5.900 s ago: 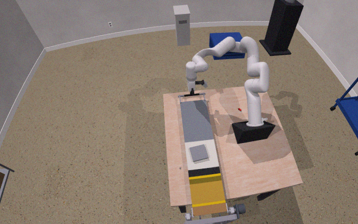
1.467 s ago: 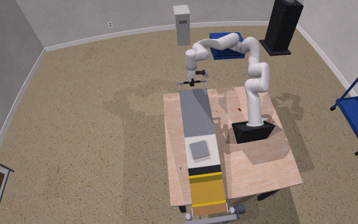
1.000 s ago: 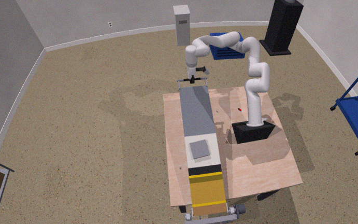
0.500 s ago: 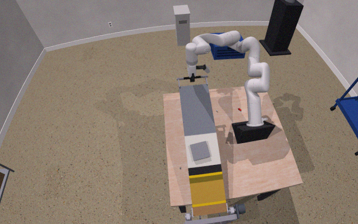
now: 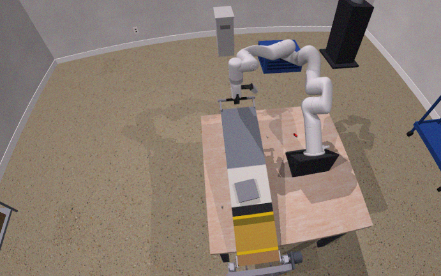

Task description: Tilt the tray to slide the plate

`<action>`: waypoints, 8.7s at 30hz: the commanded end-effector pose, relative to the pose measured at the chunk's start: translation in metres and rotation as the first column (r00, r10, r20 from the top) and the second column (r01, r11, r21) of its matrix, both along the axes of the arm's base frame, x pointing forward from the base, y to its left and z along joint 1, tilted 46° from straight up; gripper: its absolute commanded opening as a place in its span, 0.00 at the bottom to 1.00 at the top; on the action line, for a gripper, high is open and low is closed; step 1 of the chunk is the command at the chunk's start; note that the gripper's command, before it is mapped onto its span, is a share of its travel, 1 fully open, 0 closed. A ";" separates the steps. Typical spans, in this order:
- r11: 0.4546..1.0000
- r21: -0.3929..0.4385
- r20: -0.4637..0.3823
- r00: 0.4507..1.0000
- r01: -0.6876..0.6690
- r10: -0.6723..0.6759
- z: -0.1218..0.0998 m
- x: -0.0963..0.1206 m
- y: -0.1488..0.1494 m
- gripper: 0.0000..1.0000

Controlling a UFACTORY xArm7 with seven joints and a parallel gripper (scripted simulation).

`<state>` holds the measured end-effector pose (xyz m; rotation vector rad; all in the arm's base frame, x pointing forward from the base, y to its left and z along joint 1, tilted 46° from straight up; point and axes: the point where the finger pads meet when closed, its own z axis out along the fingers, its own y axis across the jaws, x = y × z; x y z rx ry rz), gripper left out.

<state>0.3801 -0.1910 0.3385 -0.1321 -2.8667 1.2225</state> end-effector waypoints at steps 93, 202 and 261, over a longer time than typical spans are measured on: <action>1.000 0.000 0.004 1.000 -0.005 0.005 0.005 0.002 0.008 0.00; 1.000 0.000 0.004 1.000 -0.005 0.005 -0.008 0.001 -0.013 0.00; 1.000 0.000 0.004 1.000 -0.005 0.005 -0.017 0.000 -0.026 0.00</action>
